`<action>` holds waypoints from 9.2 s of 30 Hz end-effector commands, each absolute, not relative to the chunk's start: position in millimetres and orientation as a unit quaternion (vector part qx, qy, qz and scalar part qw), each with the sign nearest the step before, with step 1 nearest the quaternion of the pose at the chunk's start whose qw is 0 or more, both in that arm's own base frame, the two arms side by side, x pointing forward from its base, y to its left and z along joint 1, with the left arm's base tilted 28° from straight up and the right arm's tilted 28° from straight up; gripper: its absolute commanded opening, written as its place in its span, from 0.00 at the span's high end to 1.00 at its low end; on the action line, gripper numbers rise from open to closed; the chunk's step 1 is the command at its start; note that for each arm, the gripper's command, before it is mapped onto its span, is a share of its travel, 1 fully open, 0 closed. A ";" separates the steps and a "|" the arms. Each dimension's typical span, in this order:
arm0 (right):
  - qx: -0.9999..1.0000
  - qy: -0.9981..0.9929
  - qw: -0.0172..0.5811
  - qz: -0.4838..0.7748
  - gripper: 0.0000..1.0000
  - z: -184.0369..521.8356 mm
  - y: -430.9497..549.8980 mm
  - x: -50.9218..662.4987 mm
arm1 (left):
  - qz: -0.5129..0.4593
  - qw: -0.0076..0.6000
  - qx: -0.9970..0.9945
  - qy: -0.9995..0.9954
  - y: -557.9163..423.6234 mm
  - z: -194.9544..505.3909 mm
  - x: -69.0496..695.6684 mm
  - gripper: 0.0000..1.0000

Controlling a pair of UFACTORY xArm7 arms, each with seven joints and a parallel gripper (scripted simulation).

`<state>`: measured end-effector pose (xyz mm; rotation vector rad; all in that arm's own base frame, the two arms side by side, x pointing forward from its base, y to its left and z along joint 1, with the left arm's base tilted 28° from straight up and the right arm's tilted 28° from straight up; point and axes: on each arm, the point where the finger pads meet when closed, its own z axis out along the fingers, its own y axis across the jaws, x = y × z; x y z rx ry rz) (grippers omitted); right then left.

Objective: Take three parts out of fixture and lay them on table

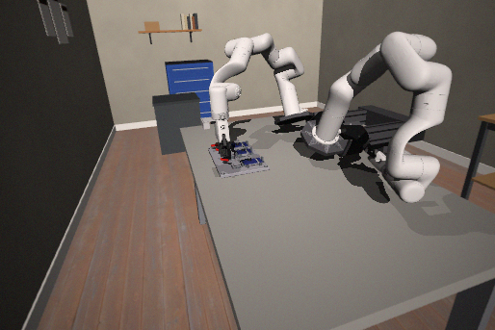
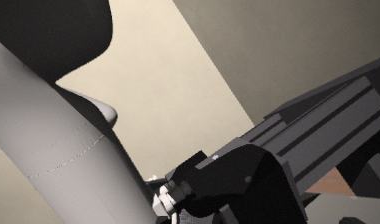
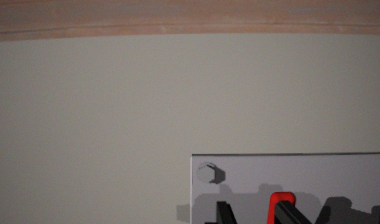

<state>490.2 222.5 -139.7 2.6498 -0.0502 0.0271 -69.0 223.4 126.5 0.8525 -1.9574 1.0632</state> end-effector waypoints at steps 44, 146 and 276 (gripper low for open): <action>0.970 -0.018 0.241 0.012 0.70 -52.8 138.0 488.8 | 0.413 0.369 0.333 -0.763 223.8 127.1 -69.0 0.00; 0.989 -0.012 -0.149 0.018 0.70 -64.0 -34.9 487.6 | 0.413 0.369 0.333 -0.763 223.8 127.1 -69.0 0.00; 0.989 -0.012 -0.149 0.018 1.00 -76.5 -28.1 487.2 | 0.413 0.369 0.333 -0.763 223.8 127.1 -69.0 0.00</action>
